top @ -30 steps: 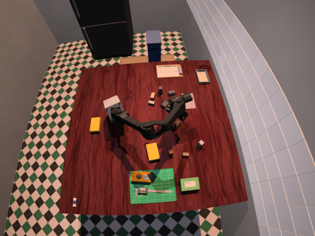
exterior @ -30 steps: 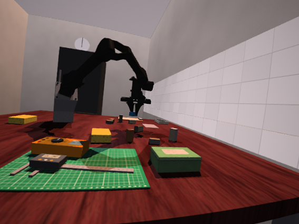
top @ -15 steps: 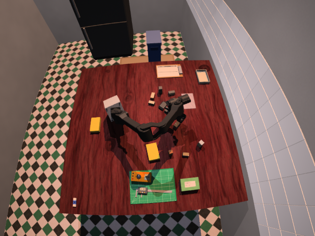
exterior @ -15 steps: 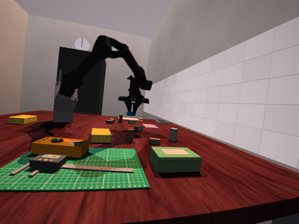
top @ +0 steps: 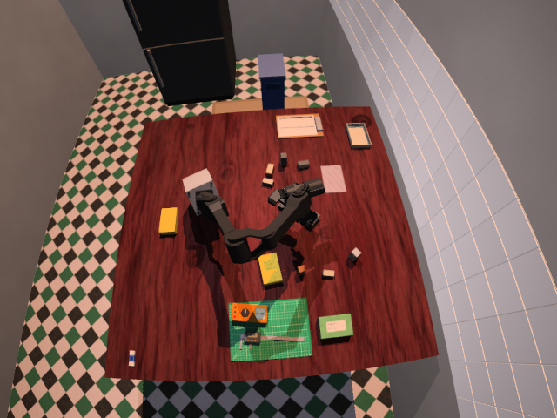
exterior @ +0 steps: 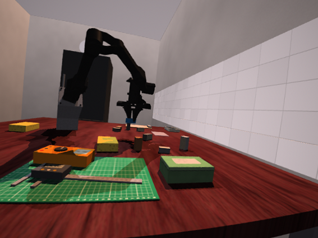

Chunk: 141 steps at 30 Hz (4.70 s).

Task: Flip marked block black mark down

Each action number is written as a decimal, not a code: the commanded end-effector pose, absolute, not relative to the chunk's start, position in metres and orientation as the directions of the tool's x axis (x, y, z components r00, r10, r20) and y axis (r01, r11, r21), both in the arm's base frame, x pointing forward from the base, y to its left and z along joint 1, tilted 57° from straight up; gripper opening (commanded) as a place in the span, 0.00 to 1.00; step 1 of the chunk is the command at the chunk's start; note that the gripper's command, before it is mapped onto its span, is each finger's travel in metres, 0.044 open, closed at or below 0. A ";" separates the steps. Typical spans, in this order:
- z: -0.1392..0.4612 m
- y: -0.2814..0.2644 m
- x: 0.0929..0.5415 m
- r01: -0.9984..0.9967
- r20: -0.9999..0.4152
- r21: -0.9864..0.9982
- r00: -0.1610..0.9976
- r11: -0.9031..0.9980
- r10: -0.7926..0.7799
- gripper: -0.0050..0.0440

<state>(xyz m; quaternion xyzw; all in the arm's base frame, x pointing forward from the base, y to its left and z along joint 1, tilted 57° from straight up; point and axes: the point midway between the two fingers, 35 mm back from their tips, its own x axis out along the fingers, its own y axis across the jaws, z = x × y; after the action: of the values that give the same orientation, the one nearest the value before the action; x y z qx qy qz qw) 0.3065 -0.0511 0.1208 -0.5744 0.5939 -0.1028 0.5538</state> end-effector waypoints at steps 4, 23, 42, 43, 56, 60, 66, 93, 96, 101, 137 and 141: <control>0.128 -0.060 0.289 -0.560 -0.541 -0.764 0.285 0.320 -0.792 0.00; 0.117 -0.073 0.293 -0.568 -0.542 -0.759 0.280 0.319 -0.792 0.00; 0.090 -0.111 0.306 -0.572 -0.543 -0.757 0.278 0.317 -0.793 0.00; 0.090 -0.112 0.306 -0.572 -0.543 -0.757 0.278 0.317 -0.793 0.00; 0.094 -0.110 0.308 -0.559 -0.578 -0.766 0.384 0.318 -0.720 0.00; 0.093 -0.109 0.309 -0.559 -0.607 -0.766 0.466 0.318 -0.644 0.00; 0.092 -0.107 0.313 -0.558 -0.639 -0.768 0.643 0.313 -0.423 0.00; 0.087 -0.100 0.322 -0.558 -0.503 -0.769 0.830 0.314 0.243 0.00; 0.087 -0.100 0.322 -0.558 -0.502 -0.769 0.830 0.314 0.244 0.00; 0.088 -0.099 0.322 -0.557 -0.501 -0.770 0.830 0.313 0.245 0.00; 0.087 -0.100 0.322 -0.559 -0.504 -0.767 0.828 0.314 0.245 0.00; 0.086 -0.100 0.322 -0.560 -0.504 -0.767 0.828 0.313 0.246 0.00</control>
<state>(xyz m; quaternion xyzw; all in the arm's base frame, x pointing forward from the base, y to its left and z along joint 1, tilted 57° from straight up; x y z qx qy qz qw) 0.3212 -0.0995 0.0842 -0.5260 0.1521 0.2531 0.7976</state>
